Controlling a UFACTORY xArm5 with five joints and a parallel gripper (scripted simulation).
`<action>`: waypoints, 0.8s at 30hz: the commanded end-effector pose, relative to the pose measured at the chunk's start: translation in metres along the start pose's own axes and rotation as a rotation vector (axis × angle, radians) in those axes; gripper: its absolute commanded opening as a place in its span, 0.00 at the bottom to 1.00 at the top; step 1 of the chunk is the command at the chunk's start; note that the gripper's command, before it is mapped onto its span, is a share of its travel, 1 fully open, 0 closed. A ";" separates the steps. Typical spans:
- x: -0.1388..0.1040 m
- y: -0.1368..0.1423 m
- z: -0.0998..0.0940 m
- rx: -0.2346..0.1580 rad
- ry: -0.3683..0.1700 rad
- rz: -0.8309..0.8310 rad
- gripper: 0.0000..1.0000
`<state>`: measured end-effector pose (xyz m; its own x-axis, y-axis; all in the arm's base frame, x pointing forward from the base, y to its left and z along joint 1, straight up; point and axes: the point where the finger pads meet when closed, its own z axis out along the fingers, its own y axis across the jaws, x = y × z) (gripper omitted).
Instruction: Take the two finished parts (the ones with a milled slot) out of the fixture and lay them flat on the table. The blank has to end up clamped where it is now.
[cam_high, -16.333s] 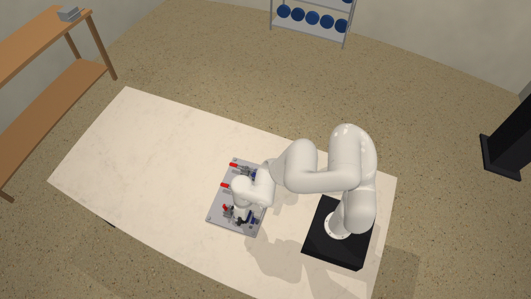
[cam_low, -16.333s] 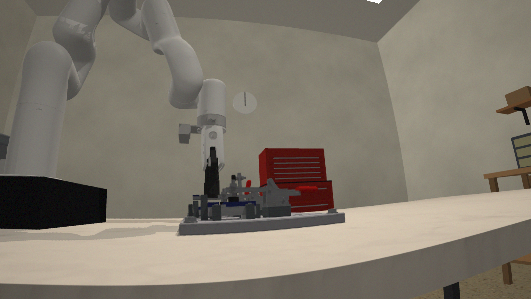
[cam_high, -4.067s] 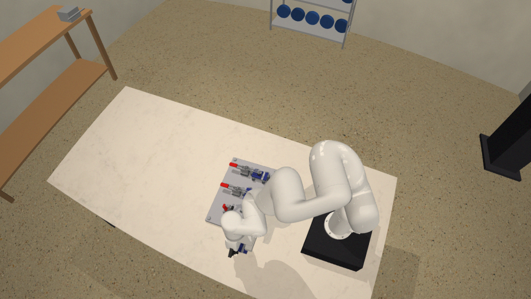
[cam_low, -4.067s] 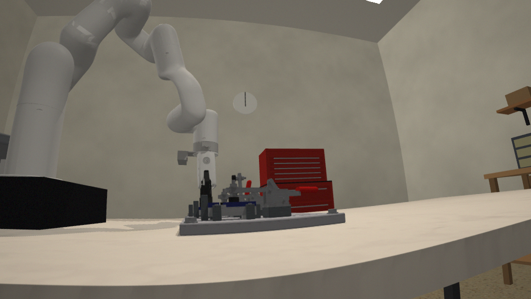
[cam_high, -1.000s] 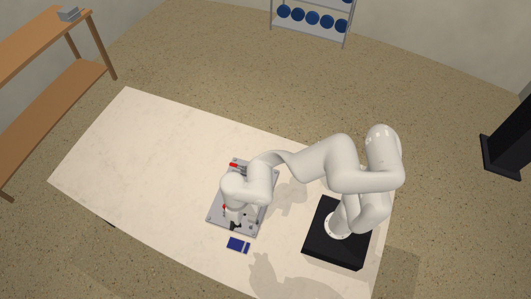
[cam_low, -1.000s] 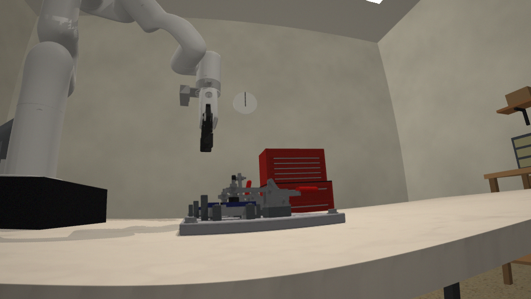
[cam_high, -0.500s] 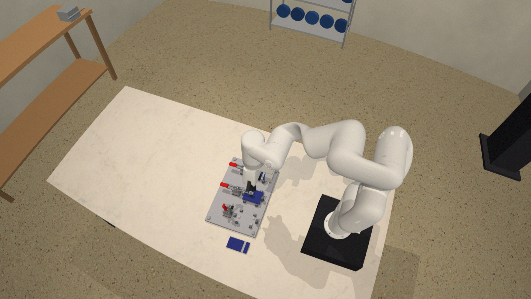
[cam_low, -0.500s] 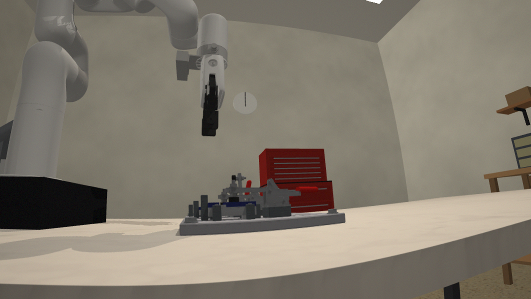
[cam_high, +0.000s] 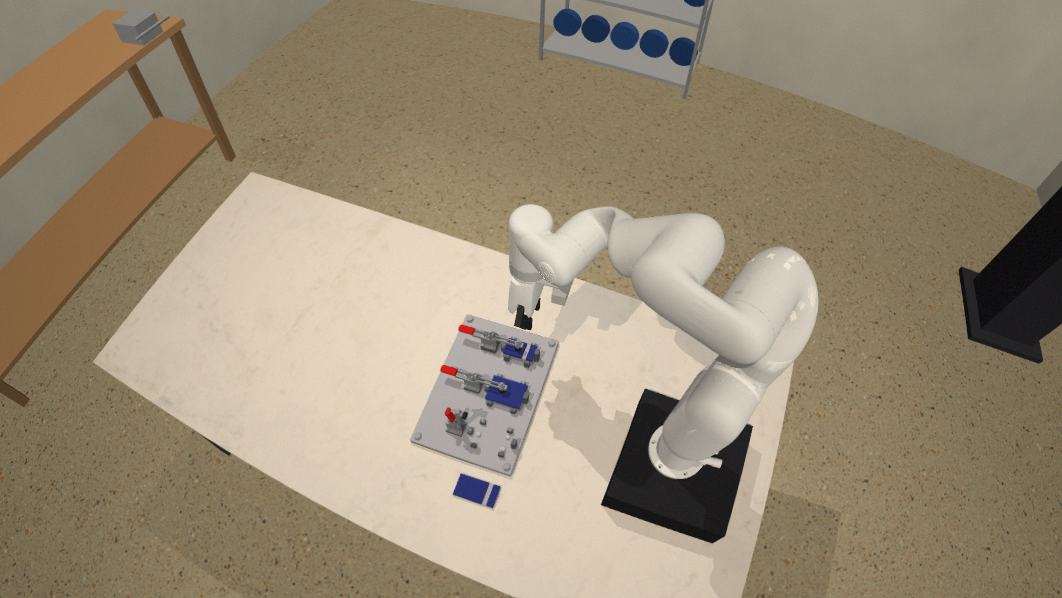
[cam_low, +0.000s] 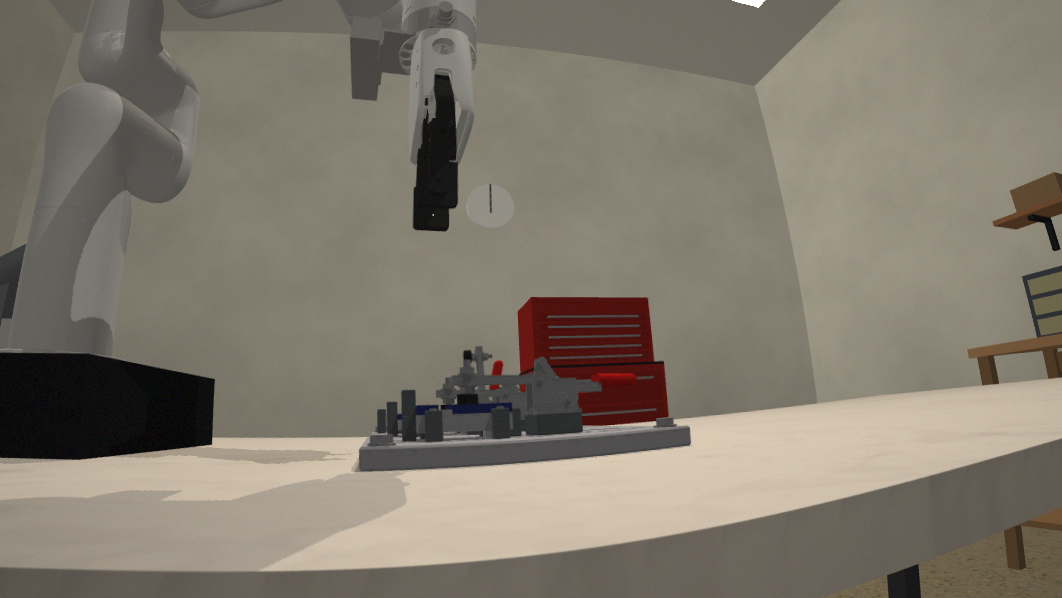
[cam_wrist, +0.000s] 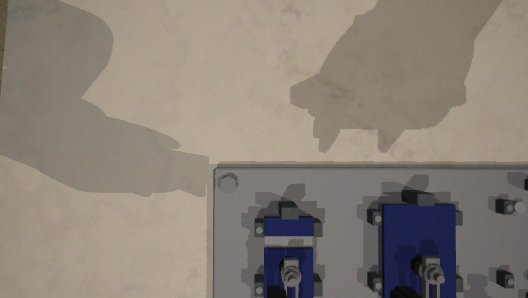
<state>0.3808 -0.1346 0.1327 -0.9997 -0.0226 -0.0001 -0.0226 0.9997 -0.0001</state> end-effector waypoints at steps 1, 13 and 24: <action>-0.003 -0.006 -0.001 0.000 -0.001 -0.003 0.48; -0.003 -0.006 -0.001 0.000 -0.001 -0.003 0.48; -0.003 -0.006 0.006 0.000 -0.001 -0.003 0.48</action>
<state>0.3829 -0.1400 0.1310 -0.9997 -0.0257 0.0019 -0.0257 0.9997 0.0007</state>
